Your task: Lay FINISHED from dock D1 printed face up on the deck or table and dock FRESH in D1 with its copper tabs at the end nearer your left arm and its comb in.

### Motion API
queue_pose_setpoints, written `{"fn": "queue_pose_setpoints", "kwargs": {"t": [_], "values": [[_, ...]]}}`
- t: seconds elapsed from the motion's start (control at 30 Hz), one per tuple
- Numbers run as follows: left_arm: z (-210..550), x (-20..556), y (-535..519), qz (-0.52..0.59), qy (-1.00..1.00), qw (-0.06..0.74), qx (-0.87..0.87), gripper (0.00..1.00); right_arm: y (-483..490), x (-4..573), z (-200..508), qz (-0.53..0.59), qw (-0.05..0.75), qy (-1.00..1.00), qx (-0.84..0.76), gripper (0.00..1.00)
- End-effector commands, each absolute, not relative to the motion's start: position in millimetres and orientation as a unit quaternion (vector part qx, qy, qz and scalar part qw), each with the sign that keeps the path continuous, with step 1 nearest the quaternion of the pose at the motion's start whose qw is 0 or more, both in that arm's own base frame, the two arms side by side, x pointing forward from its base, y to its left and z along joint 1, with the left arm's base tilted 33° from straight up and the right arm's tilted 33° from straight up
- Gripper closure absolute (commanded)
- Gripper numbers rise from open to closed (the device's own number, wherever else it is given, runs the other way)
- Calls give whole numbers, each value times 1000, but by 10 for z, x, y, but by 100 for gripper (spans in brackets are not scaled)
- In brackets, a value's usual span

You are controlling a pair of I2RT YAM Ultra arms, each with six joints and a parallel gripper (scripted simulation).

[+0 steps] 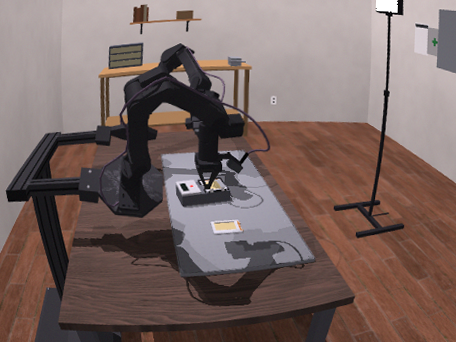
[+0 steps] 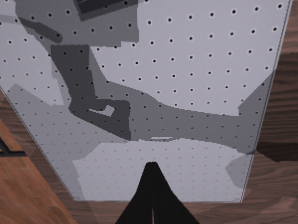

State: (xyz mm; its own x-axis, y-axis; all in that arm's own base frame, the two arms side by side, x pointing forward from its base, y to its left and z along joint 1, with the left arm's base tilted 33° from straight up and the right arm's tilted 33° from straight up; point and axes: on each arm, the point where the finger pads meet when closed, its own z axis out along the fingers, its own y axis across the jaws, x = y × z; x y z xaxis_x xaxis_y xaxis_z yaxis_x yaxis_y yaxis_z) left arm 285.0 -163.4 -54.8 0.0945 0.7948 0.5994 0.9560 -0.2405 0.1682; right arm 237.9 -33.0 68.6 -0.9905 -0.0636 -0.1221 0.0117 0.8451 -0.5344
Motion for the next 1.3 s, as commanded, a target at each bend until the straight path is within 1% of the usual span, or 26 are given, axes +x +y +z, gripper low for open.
{"fn": "queue_pose_setpoints", "kwargs": {"t": [0.0,0.23,0.7,0.8,1.17,1.27], "values": [[-671,2875,-1848,-302,-536,139,-776,100,-287,2348,729,-273,77,959,-16,100],[-850,2808,-2008,-299,-466,159,-817,100,-287,2348,729,-273,77,959,-16,100],[-1378,2548,-2385,-286,-256,213,-899,100,-287,2348,729,-273,77,959,-16,100],[-1417,2525,-2407,-284,-240,217,-902,100,-287,2348,729,-273,77,959,-16,100],[-1853,2256,-2606,-268,-64,259,-926,100,-287,2348,729,-273,77,959,-16,100],[-1873,2244,-2615,-262,-15,269,-927,100,-287,2348,729,-273,77,959,-16,100]]}}
